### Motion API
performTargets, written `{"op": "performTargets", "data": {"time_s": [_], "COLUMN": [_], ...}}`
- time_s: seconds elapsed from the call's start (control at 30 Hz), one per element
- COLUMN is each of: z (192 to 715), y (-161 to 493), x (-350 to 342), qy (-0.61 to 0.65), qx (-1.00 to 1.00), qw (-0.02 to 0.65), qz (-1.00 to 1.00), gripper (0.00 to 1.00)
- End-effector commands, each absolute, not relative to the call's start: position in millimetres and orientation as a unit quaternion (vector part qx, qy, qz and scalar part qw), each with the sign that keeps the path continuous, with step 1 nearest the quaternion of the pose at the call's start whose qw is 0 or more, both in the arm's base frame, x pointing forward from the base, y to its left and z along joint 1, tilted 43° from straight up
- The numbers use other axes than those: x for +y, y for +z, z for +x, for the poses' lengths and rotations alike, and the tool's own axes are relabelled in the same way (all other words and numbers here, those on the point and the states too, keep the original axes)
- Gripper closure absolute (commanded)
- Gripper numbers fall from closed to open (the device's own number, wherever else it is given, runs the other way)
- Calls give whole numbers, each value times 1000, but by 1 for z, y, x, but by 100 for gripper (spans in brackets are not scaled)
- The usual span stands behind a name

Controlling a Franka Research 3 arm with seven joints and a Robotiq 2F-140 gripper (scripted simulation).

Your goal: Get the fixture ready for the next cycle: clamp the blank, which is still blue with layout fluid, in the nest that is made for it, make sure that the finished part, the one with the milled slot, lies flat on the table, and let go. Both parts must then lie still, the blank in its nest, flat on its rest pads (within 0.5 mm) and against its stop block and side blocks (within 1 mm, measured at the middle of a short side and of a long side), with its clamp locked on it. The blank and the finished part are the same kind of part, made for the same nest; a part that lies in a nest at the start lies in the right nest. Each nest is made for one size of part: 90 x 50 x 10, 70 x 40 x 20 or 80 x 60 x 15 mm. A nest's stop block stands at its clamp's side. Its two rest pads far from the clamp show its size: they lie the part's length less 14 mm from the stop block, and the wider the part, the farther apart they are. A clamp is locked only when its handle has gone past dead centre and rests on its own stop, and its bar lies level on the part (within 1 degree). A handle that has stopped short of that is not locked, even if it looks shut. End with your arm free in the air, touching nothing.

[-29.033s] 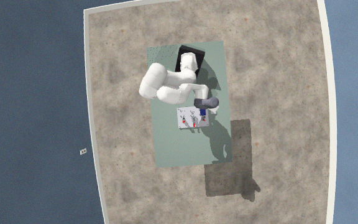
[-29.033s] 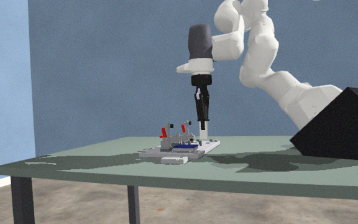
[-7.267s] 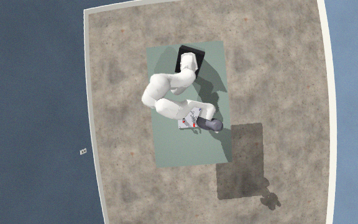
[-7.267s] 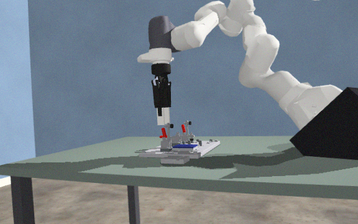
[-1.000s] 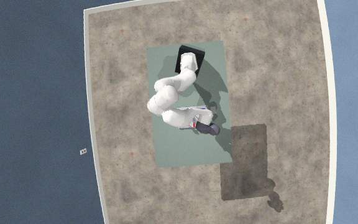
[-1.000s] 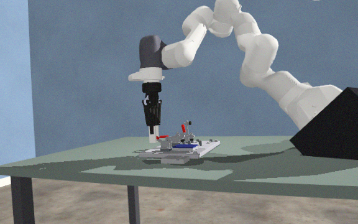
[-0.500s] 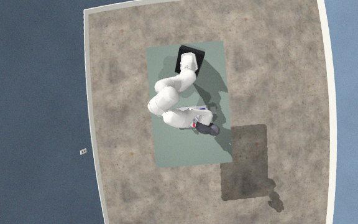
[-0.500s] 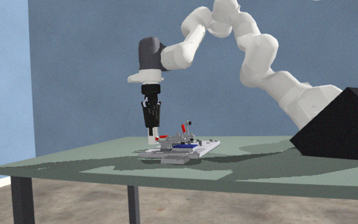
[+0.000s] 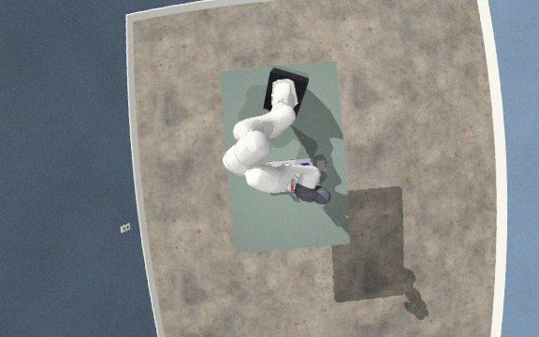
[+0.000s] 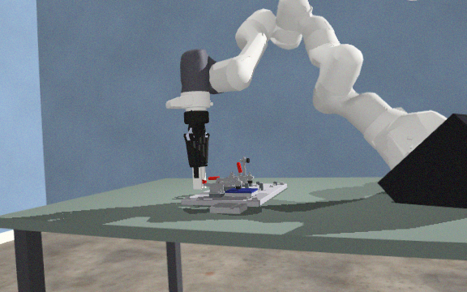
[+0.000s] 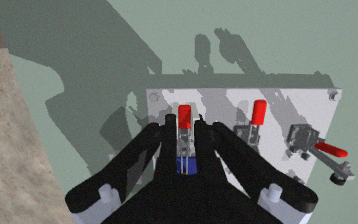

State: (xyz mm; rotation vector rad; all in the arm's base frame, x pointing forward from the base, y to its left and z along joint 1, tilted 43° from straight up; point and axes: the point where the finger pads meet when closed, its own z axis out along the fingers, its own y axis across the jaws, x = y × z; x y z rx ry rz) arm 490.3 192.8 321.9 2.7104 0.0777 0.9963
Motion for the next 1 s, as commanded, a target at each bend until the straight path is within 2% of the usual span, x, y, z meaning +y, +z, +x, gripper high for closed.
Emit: {"op": "performTargets", "data": {"time_s": [0.0,0.97], "z": [492,495], "y": [319,317], "x": [192,192], "qy": [341,341], "qx": [28,28], "qw": [127,127], "qz": [931,931], "gripper": [100,100]}}
